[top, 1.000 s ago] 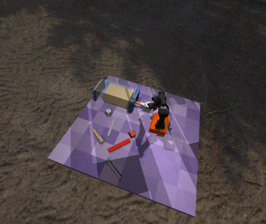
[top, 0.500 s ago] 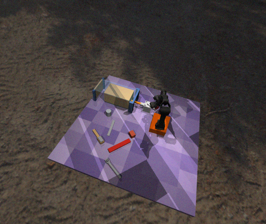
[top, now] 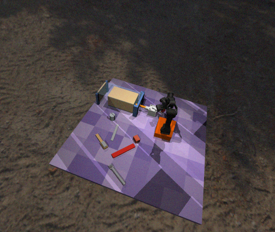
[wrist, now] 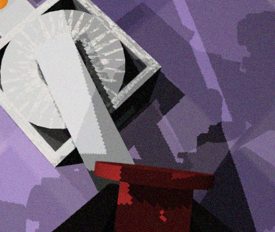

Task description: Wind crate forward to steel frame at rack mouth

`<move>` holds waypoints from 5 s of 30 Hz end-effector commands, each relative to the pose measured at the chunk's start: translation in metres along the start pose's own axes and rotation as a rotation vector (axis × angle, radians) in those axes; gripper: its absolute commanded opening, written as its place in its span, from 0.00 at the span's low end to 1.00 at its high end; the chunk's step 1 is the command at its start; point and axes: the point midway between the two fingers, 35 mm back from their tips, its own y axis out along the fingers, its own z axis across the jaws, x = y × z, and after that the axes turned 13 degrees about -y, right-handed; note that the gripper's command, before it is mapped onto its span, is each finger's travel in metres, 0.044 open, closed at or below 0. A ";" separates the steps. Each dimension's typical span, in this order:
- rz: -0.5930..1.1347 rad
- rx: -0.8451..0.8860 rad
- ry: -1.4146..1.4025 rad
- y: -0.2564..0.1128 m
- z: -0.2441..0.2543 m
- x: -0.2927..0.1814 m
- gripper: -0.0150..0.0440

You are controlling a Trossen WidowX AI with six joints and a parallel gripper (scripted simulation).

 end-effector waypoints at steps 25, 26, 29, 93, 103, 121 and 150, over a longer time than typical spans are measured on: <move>-0.010 -0.035 -0.015 0.022 -0.049 0.044 0.25; -0.010 -0.035 -0.015 0.023 -0.050 0.046 0.25; -0.010 -0.035 -0.016 0.024 -0.051 0.049 0.25; -0.017 -0.032 -0.020 0.060 -0.037 0.138 0.25; -0.018 -0.030 -0.020 0.065 -0.027 0.149 0.25; -0.019 -0.028 -0.021 0.070 -0.004 0.166 0.25; -0.018 -0.024 -0.021 0.074 0.040 0.178 0.25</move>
